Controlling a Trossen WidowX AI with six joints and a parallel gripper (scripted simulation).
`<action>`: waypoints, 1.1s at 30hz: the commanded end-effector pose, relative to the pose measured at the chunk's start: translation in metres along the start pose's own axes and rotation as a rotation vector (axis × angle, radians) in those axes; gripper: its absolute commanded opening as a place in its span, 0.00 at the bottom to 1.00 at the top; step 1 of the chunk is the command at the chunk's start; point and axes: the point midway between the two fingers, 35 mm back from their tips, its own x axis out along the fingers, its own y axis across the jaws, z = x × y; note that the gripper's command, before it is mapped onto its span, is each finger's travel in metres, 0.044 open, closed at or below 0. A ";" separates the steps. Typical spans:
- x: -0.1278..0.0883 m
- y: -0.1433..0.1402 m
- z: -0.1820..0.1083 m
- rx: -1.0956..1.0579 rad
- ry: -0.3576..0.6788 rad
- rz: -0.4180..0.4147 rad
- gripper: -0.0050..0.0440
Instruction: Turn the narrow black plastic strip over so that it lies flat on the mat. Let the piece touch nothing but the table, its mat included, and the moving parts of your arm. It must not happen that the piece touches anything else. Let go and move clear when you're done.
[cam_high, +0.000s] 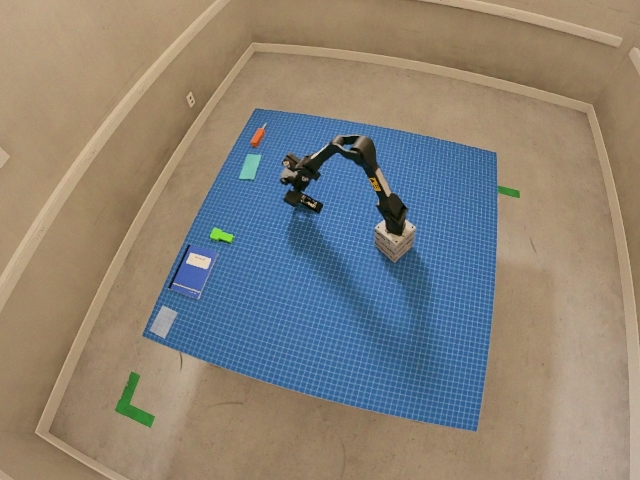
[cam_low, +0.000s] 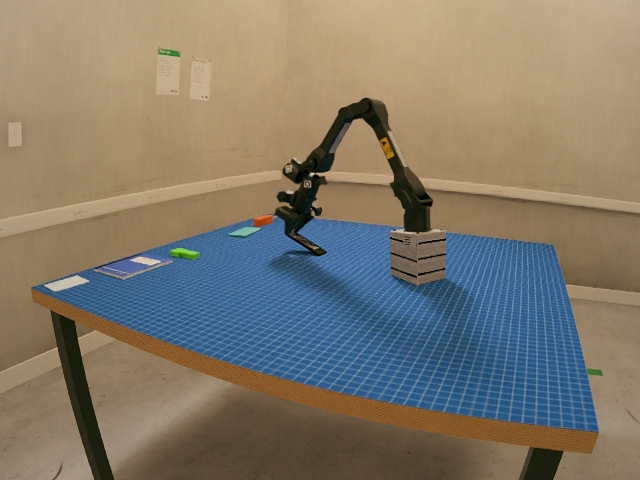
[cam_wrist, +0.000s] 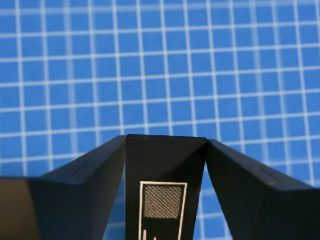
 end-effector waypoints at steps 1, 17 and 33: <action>-0.013 -0.002 0.009 0.000 -0.087 -0.003 0.56; -0.027 -0.002 0.003 0.000 -0.170 -0.003 0.56; -0.042 -0.002 -0.005 -0.001 -0.276 -0.002 0.56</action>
